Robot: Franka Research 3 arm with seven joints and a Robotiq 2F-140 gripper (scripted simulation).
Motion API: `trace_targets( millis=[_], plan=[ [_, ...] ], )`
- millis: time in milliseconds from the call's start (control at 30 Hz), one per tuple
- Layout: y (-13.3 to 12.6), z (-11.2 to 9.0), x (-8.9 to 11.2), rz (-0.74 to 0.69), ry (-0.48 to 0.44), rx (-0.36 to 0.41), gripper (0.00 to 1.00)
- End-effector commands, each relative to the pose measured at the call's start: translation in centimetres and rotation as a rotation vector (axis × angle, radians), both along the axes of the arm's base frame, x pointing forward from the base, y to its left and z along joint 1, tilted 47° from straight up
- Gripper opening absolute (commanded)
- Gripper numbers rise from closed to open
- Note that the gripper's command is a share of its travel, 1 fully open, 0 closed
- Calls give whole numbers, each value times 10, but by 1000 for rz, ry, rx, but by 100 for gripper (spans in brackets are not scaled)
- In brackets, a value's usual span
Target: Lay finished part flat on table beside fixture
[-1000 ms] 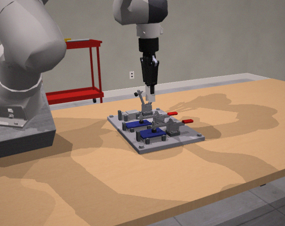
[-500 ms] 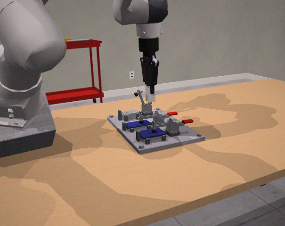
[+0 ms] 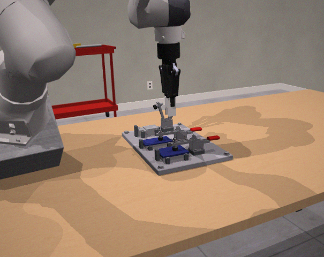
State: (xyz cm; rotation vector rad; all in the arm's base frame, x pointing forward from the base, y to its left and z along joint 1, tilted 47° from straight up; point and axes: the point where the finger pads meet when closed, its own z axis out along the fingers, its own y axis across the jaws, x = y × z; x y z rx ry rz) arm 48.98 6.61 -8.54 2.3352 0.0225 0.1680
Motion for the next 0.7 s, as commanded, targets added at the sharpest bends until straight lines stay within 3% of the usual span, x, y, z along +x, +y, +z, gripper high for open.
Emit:
trace_targets(
  millis=[0,667],
  plan=[
    [-1,-3,-10,-11,5,-4,0],
    [-1,-3,-13,-11,5,-4,0]
  ],
)
